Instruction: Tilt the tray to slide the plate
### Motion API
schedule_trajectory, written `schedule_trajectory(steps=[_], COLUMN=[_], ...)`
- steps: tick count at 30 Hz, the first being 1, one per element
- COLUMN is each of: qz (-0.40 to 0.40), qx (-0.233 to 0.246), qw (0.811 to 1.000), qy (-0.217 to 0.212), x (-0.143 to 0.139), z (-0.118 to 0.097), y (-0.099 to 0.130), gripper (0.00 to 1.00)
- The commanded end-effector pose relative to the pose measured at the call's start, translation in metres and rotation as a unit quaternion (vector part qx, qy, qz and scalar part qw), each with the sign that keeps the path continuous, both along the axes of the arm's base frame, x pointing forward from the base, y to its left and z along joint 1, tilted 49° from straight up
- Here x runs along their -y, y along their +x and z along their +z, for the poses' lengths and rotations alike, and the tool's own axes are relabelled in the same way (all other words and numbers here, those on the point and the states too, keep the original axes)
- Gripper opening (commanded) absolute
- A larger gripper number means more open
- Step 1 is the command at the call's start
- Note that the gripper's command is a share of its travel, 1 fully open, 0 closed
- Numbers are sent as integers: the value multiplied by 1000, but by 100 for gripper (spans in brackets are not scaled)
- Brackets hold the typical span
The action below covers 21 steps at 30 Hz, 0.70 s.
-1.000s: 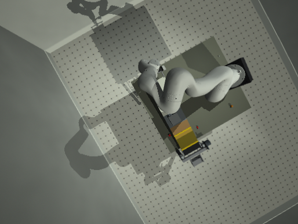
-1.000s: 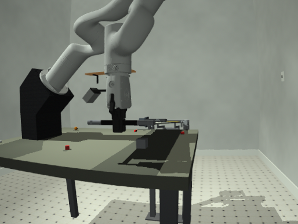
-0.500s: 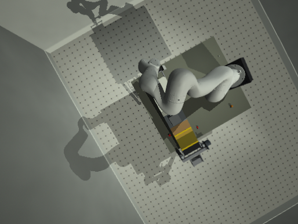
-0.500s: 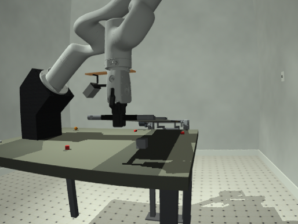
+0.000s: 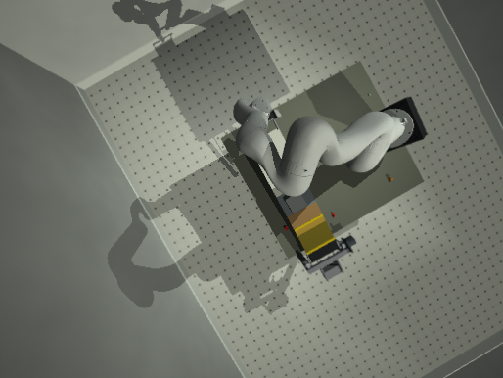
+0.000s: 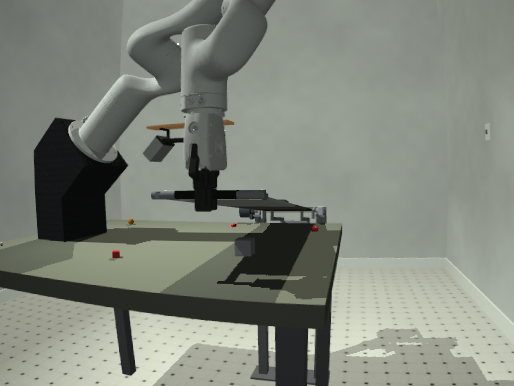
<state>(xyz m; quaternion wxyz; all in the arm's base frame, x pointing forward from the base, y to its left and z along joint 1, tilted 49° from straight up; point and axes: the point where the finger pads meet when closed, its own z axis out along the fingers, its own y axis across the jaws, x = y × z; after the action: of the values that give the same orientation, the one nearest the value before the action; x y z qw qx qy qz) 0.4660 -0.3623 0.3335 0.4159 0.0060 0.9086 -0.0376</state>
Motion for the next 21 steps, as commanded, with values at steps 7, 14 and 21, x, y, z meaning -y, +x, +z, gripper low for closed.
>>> schedule_trajectory(steps=[7,14,21], qz=[0,0,0], qx=[0,0,0], qw=[1000,1000,1000], qy=[1,1,1], x=[7,-2,7], z=[-22,6,-23], y=[26,-7,28], gripper=[0,0,0])
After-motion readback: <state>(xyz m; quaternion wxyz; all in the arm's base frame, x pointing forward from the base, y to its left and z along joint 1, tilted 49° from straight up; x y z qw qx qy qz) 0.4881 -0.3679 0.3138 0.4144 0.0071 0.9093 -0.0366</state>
